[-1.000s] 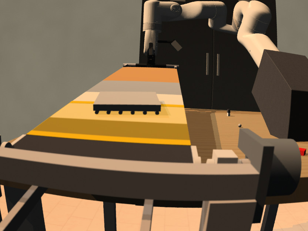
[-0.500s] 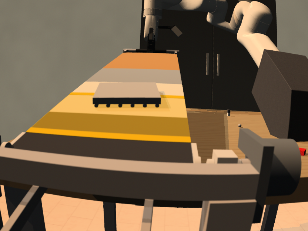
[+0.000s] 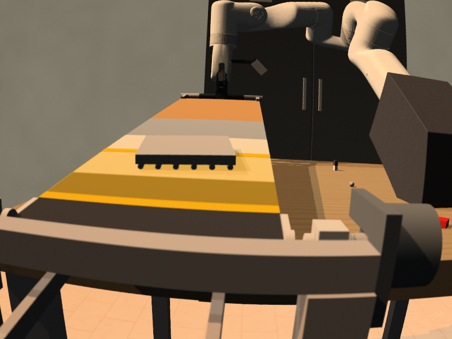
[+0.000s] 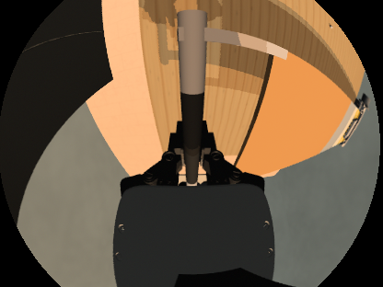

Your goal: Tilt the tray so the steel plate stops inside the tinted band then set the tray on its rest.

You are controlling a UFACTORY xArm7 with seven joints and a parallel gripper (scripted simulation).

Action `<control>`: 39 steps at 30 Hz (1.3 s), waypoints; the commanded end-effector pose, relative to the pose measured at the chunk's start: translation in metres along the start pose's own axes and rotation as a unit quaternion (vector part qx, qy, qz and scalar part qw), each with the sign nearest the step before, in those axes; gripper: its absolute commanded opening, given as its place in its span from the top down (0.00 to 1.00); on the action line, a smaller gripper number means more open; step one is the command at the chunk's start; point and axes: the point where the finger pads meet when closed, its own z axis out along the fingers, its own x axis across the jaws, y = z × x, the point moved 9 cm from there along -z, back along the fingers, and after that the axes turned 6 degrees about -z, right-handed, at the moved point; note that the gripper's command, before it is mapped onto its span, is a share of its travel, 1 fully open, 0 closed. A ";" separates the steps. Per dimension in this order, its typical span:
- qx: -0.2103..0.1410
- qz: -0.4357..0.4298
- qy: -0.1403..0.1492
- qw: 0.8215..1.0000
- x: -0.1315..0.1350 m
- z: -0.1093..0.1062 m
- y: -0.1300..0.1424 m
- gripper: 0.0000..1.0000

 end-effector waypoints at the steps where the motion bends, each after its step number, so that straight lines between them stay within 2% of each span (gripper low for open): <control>1: -0.003 0.000 0.000 1.000 0.000 0.000 0.001 1.00; 9: -0.003 0.000 0.000 1.000 0.000 0.001 0.001 1.00; 11: -0.003 0.000 0.000 1.000 0.004 -0.024 0.002 1.00; 14: -0.003 0.000 0.000 1.000 0.014 -0.075 0.002 1.00; 15: -0.003 0.000 0.000 1.000 0.015 -0.080 0.002 1.00; 16: -0.003 0.000 0.000 1.000 0.014 -0.075 0.002 1.00; 19: -0.003 0.000 0.000 1.000 0.004 -0.024 0.002 1.00; 20: -0.003 0.000 0.000 1.000 0.001 -0.010 0.001 1.00; 21: -0.003 0.000 0.000 1.000 0.001 -0.005 0.001 1.00; 39: -0.003 0.000 0.000 1.000 -0.001 0.002 0.001 1.00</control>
